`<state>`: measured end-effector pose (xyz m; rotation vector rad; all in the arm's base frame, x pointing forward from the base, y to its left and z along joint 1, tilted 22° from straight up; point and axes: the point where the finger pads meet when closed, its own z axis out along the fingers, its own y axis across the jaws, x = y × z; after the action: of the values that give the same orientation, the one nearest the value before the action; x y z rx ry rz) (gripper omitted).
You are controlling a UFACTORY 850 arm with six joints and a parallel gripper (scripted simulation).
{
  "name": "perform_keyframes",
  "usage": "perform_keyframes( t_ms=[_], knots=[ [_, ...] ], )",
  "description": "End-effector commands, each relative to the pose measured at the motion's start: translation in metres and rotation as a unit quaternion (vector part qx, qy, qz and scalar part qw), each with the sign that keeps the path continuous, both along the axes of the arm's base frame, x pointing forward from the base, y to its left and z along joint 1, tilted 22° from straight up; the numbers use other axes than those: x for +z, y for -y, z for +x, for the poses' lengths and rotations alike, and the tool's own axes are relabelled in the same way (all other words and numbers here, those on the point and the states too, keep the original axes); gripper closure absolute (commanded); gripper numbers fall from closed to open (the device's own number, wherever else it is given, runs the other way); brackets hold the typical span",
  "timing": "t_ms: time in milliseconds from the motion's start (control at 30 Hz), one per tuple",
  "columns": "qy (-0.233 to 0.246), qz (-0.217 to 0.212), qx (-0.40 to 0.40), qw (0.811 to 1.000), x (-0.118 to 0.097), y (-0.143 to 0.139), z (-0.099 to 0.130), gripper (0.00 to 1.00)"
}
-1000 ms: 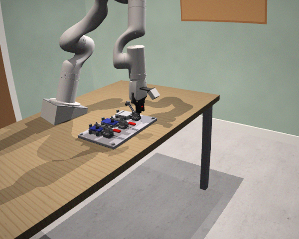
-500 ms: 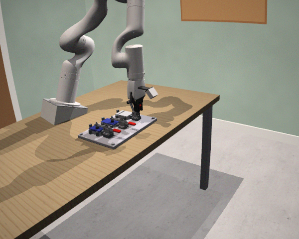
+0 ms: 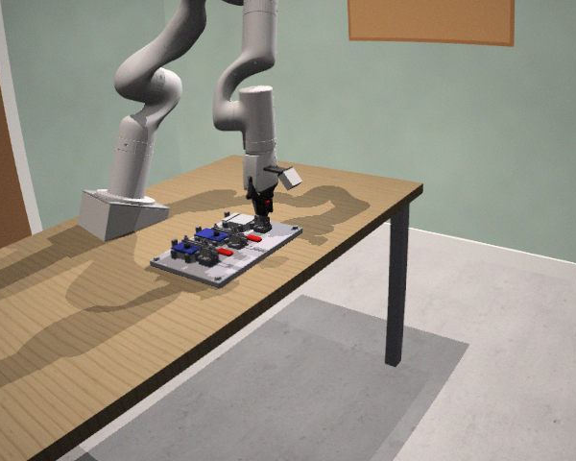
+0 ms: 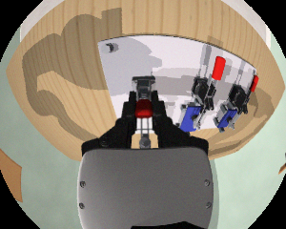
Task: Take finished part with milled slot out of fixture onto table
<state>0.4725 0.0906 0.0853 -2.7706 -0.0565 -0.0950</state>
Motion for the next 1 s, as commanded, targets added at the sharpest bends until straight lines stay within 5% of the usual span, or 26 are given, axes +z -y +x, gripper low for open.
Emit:
perform_keyframes(
  t_ms=[0, 967],
  knots=[
    [0.001, 0.0, 0.0, 1.0, 0.0004, 0.0001, -0.0003, 1.0],
    [0.001, 0.0, 0.0, 1.0, 0.0002, 0.0001, -0.0031, 1.0]
  ],
)
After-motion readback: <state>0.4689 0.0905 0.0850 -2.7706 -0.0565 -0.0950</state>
